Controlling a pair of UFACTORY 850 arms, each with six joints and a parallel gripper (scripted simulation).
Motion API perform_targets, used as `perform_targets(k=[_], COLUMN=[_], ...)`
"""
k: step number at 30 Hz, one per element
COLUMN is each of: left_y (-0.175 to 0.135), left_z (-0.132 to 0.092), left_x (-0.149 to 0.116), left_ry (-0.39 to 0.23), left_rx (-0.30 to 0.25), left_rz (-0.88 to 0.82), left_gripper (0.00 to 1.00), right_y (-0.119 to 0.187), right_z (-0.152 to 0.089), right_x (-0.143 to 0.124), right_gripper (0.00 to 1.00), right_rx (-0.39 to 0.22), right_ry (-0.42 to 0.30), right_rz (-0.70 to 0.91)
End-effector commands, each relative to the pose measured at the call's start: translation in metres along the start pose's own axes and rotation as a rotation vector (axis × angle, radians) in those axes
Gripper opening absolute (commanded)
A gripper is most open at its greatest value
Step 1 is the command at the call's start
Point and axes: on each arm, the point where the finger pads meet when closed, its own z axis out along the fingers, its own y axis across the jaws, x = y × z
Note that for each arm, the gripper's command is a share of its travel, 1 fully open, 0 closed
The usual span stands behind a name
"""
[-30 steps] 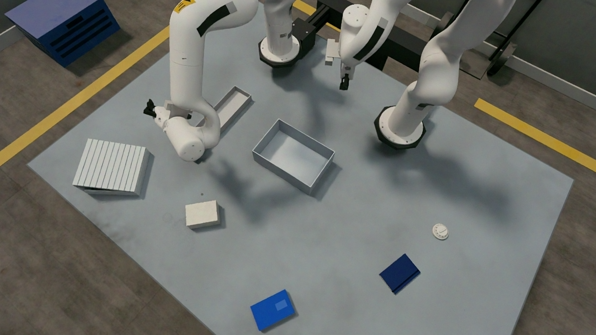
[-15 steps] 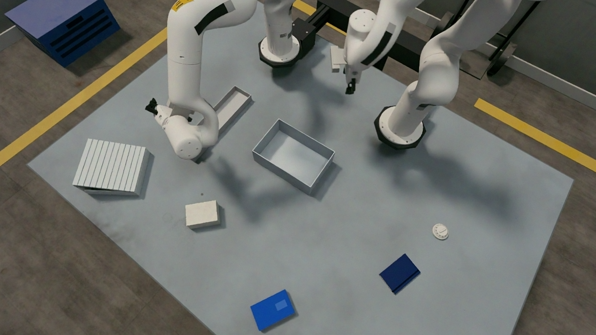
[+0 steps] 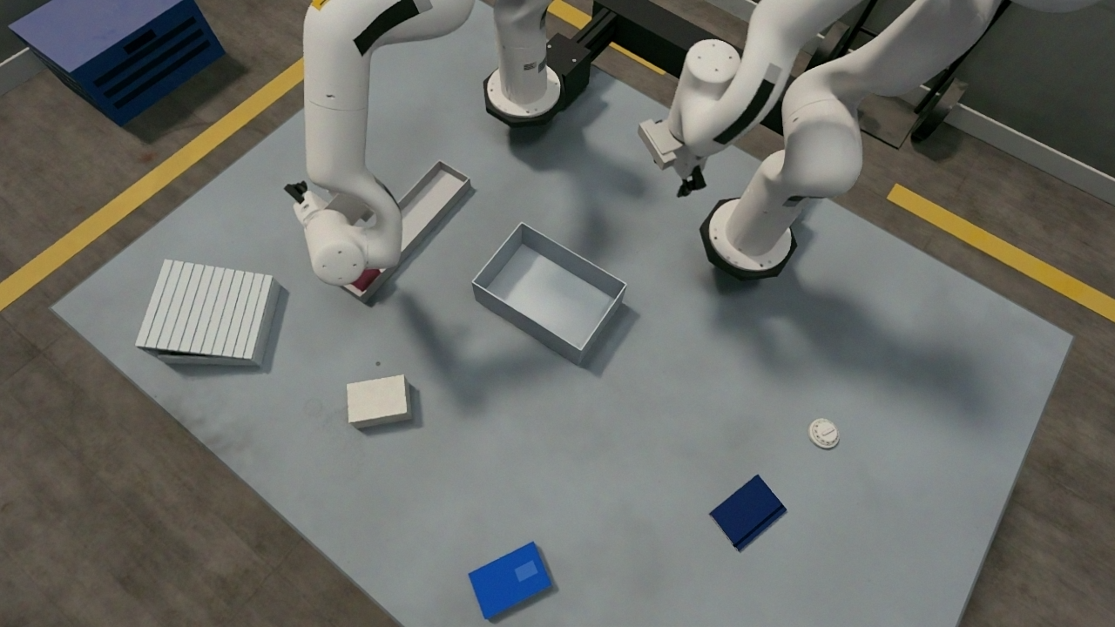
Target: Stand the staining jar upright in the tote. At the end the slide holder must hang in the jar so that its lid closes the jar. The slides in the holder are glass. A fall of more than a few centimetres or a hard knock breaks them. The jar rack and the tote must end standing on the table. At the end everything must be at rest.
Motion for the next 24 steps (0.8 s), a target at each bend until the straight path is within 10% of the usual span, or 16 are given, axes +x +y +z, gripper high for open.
perform_targets(k=[1,24], left_y=[-0.031,-0.134], left_z=[-0.002,0.001], left_x=[-0.005,-0.026], left_ry=[0.035,0.059], left_rx=[0.031,0.047], left_rz=[-0.199,-0.439], left_gripper=[1.00,1.00], right_y=[0.009,0.040], right_z=[0.006,0.017], right_x=[0.001,0.003], right_gripper=[1.00,1.00], right_rx=[-0.069,-0.306], right_ry=[-0.010,0.073], right_rz=[0.154,0.695])
